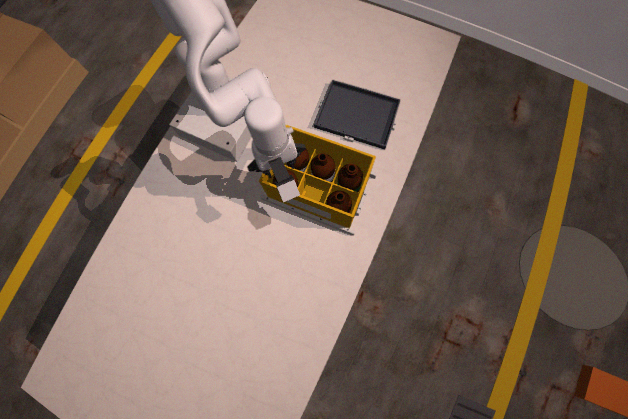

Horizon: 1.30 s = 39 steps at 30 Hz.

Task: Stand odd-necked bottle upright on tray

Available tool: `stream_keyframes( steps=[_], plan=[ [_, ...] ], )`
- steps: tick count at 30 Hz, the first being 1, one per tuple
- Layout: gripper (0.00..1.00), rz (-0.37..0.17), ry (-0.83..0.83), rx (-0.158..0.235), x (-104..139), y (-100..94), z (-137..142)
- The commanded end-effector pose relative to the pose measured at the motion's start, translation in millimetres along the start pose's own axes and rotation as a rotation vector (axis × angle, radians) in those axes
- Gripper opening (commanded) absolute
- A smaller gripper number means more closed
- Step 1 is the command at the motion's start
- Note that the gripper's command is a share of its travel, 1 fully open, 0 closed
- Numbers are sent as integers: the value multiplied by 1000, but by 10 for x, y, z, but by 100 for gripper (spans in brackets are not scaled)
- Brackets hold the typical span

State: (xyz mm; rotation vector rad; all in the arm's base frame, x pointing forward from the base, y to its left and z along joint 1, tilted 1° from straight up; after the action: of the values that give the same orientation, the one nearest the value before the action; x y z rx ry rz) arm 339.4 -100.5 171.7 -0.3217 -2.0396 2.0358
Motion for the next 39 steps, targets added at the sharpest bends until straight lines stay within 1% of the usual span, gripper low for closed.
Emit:
stream_keyframes(
  steps=[1, 8, 16, 17, 39],
  plan=[
    [65, 4, 0, 0, -10, -110, 1],
    [65, 4, 0, 0, -9, -223, 3],
    [65, 4, 0, 0, -9, -239, 3],
    [0, 4, 0, 0, -9, -239, 3],
    [0, 4, 0, 0, -9, -239, 3]
  ],
)
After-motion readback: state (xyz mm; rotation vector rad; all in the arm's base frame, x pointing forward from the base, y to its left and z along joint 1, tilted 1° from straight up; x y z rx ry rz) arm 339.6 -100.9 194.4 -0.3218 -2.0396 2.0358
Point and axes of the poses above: the point where the finger pads meet when closed, its own y axis out along the fingers, its own z axis across the jaws, x = y × z, the point moved 4 cm from there along -y, back along the fingers, and after that the axes turned 12 degrees about -y, right-handed, at the moved point
